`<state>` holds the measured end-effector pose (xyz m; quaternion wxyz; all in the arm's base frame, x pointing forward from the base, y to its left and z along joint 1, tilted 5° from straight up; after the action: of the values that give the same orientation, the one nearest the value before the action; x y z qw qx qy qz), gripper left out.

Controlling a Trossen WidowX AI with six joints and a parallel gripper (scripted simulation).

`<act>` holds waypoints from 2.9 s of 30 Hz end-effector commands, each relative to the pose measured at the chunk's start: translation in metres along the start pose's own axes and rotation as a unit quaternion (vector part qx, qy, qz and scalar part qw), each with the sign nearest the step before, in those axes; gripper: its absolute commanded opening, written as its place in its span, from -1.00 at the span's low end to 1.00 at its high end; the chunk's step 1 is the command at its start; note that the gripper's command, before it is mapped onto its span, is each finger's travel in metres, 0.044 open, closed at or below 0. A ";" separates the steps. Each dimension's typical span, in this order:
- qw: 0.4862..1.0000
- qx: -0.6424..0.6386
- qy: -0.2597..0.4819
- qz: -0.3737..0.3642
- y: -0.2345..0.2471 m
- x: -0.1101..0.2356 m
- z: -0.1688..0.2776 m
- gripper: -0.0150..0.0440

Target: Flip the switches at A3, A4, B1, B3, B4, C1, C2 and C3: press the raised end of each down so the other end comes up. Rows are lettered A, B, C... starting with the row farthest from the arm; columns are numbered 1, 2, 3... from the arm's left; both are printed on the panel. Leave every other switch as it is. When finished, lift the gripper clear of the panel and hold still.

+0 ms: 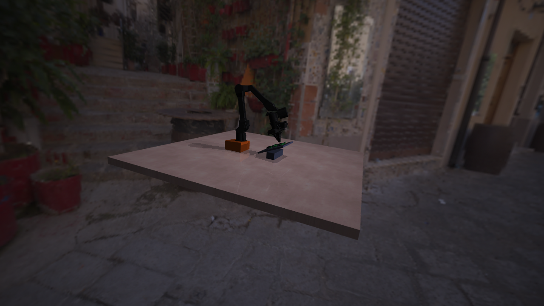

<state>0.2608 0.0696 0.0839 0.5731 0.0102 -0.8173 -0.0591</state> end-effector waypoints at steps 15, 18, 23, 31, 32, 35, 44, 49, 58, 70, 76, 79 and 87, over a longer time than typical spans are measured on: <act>1.000 -0.001 0.002 0.002 -0.001 -0.003 0.001 -0.49; 1.000 -0.001 0.002 0.002 -0.001 -0.004 0.001 -0.49; 1.000 -0.001 0.002 0.002 -0.001 -0.004 0.001 -0.49; 1.000 -0.001 0.002 0.002 -0.001 -0.005 0.001 -0.49; 1.000 -0.001 0.002 0.002 -0.001 -0.005 0.001 -0.49; 1.000 -0.001 0.002 0.002 -0.001 -0.006 0.001 -0.49; 1.000 -0.001 0.002 0.002 -0.001 -0.007 0.001 -0.49; 1.000 -0.001 0.002 0.002 -0.001 -0.008 0.001 -0.49; 1.000 -0.001 0.002 0.002 -0.001 -0.009 0.001 -0.49; 1.000 -0.001 -0.010 0.000 -0.001 0.056 0.004 -0.49; 1.000 -0.001 -0.010 0.001 -0.016 0.055 0.001 -0.49; 1.000 0.000 -0.010 0.002 -0.044 0.056 -0.002 -0.49; 1.000 0.000 0.001 0.004 -0.051 0.023 -0.004 -0.49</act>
<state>0.2520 0.0155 0.1208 0.5594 0.0041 -0.8268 -0.0587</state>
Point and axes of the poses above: the point midway between the two fingers, 35 mm back from their tips, its own x axis back along the fingers, its own y axis across the jaws, z = x × y, the point moved 3 cm from there along x, back along the fingers, and after that the axes turned 7 degrees about -x, right-handed, at the moved point
